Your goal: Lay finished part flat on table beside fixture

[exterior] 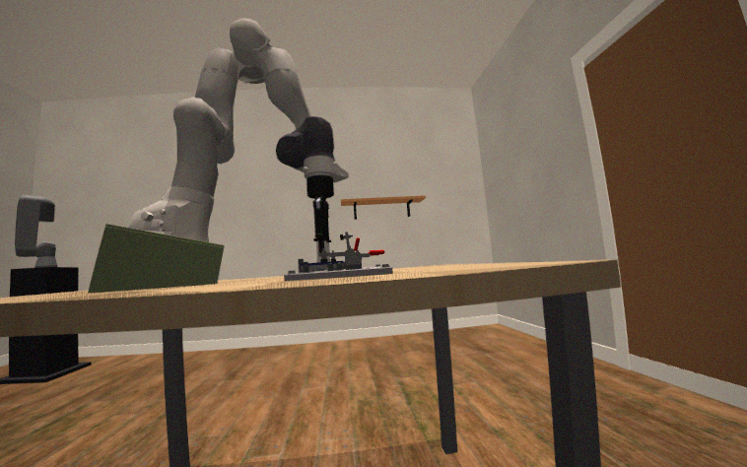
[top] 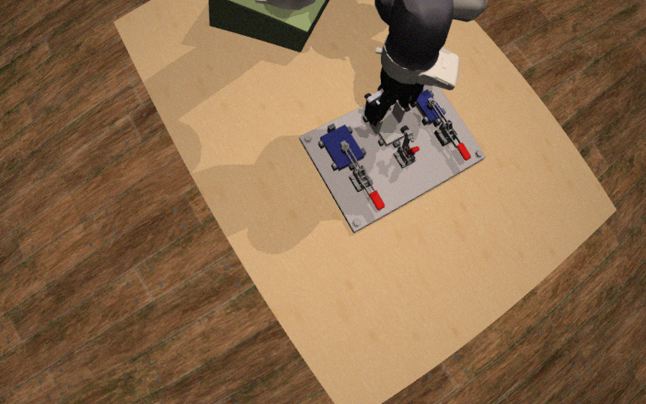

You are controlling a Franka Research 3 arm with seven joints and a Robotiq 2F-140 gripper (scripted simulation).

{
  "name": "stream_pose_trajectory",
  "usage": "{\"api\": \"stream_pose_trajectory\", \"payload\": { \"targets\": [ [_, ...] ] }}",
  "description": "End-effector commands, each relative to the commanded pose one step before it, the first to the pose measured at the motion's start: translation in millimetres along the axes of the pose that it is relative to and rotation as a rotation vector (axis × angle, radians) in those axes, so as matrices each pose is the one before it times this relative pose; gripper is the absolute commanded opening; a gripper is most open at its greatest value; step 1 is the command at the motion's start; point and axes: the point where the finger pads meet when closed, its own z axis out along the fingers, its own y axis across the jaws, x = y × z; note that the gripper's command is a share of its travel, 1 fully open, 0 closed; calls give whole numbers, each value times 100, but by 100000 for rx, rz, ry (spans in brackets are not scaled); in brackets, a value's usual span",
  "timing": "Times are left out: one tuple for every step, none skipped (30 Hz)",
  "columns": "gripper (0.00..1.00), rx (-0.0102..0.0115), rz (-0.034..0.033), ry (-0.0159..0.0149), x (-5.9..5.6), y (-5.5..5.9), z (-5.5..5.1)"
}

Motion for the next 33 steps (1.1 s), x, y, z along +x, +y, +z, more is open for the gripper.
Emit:
{"api": "stream_pose_trajectory", "payload": {
  "targets": [
    [0,-30,652,66,101,46,-430],
    [0,-3,0,-1,-1,1,-94],
    [0,6,0,1,1,-2,-98],
    [0,0,0,0,0,0,0],
    [0,0,0,0,0,0,0],
    [0,2,0,0,0,-1,-101],
    [0,-2,0,-1,-1,1,-104],
    [0,-7,1,-2,-2,2,-106],
    [0,5,0,1,1,-2,-109],
    [0,3,0,1,1,-1,-111],
    [0,-2,0,0,0,0,-111],
    [0,-6,1,-1,-1,2,-112],
    [0,4,0,1,1,-1,-113],
    [0,3,0,1,1,-1,-112],
    [0,-1,0,0,0,0,-111],
    [0,-6,1,-1,-1,2,-109],
    [0,3,0,1,1,-1,-108],
    [0,3,0,1,1,-1,-106],
    [0,-1,0,0,0,0,-103],
    [0,-4,0,-1,-1,1,-100],
    [0,0,0,0,0,0,0],
    [0,0,0,0,0,0,0],
    [0,-2,0,0,0,0,-96],
    [0,4,0,1,1,-1,-93],
    [0,2,0,0,0,0,-88],
    [0,-1,0,0,0,0,-83],
    [0,-3,0,-1,-1,1,-78],
    [0,-4,0,-1,-1,1,-72],
    [0,4,0,1,1,-1,-68],
    [0,2,0,0,1,-1,-62],
    [0,1,0,0,0,0,-56],
    [0,0,0,0,0,0,-50],
    [0,0,0,0,0,0,-44]
  ]
}}
